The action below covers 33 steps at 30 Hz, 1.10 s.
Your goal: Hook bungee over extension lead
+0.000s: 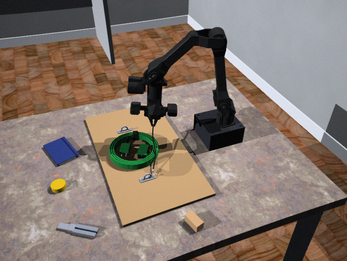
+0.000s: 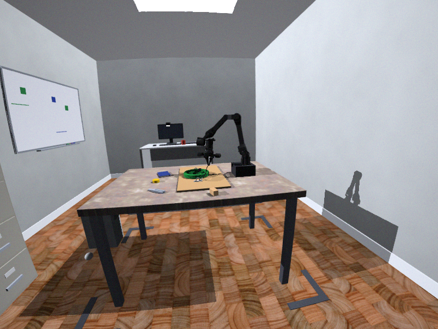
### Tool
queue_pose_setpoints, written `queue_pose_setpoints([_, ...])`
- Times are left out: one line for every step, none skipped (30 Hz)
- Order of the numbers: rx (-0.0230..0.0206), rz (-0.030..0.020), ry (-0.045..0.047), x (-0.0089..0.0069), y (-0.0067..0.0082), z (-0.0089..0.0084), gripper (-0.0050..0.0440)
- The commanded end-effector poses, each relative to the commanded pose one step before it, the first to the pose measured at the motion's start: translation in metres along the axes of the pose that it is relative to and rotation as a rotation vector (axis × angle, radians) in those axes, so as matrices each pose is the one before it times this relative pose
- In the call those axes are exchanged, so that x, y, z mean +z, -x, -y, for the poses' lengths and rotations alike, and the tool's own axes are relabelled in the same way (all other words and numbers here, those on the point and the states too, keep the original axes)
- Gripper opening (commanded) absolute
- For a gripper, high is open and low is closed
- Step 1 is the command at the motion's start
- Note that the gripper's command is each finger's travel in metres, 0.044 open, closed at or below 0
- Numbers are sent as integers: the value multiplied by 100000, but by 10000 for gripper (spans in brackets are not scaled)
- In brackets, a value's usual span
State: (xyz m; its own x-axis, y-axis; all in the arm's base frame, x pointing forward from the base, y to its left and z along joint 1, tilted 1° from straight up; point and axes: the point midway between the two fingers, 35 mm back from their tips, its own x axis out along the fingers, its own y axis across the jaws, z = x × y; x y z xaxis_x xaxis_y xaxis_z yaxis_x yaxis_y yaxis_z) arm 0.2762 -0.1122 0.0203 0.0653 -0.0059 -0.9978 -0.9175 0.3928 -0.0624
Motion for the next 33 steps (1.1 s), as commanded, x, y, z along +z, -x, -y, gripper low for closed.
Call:
queue_pose_setpoints([-3970,479,2688,-221,621,1660,-50])
queue_pose_setpoints([-212,44,568,-48,-9,160,-50])
queue_pose_setpoints([-213,46,568,-49,-10,159,-50])
queue_pose_setpoints([-219,48,586,-52,-11,160,-50])
queue_pose_setpoints([-220,44,588,-54,-11,160,-50])
queue_pose_setpoints([-221,44,588,-55,-12,159,-50])
queue_pose_setpoints([-221,36,589,-58,-13,159,-50])
queue_pose_setpoints([-222,39,589,-58,-13,158,-50])
queue_pose_setpoints([-222,43,589,-59,-14,157,-50])
queue_pose_setpoints([-221,25,589,-63,-14,157,-50])
queue_pose_setpoints([0,0,0,0,0,0,-50])
queue_pose_setpoints([0,0,0,0,0,0,-50])
queue_pose_setpoints([-200,-174,589,-94,-15,153,-50])
queue_pose_setpoints([-230,79,589,-57,-16,156,-50])
queue_pose_setpoints([-228,75,590,-59,-16,155,-50])
queue_pose_setpoints([-234,51,612,-68,-18,155,-50])
queue_pose_setpoints([-234,35,615,-72,-18,155,-50])
queue_pose_setpoints([-234,27,616,-74,-19,154,-50])
queue_pose_setpoints([-233,18,616,-76,-19,153,-50])
queue_pose_setpoints([-232,10,616,-79,-20,152,-50])
queue_pose_setpoints([-232,4,616,-81,-21,151,-50])
queue_pose_setpoints([-231,0,617,-83,-21,150,-50])
queue_pose_setpoints([-231,-3,617,-84,-22,149,-50])
queue_pose_setpoints([-231,-7,617,-86,-22,148,-50])
queue_pose_setpoints([-232,-6,617,-87,-23,147,-50])
queue_pose_setpoints([-253,16,615,-91,-23,147,-50])
queue_pose_setpoints([-252,6,618,-94,-24,147,-50])
queue_pose_setpoints([0,0,0,0,0,0,-50])
queue_pose_setpoints([0,0,0,0,0,0,-50])
queue_pose_setpoints([-232,-85,618,-109,-25,142,-50])
queue_pose_setpoints([-249,5,624,-96,-25,143,-50])
queue_pose_setpoints([-248,2,627,-97,-26,142,-50])
queue_pose_setpoints([-248,-1,627,-98,-27,141,-50])
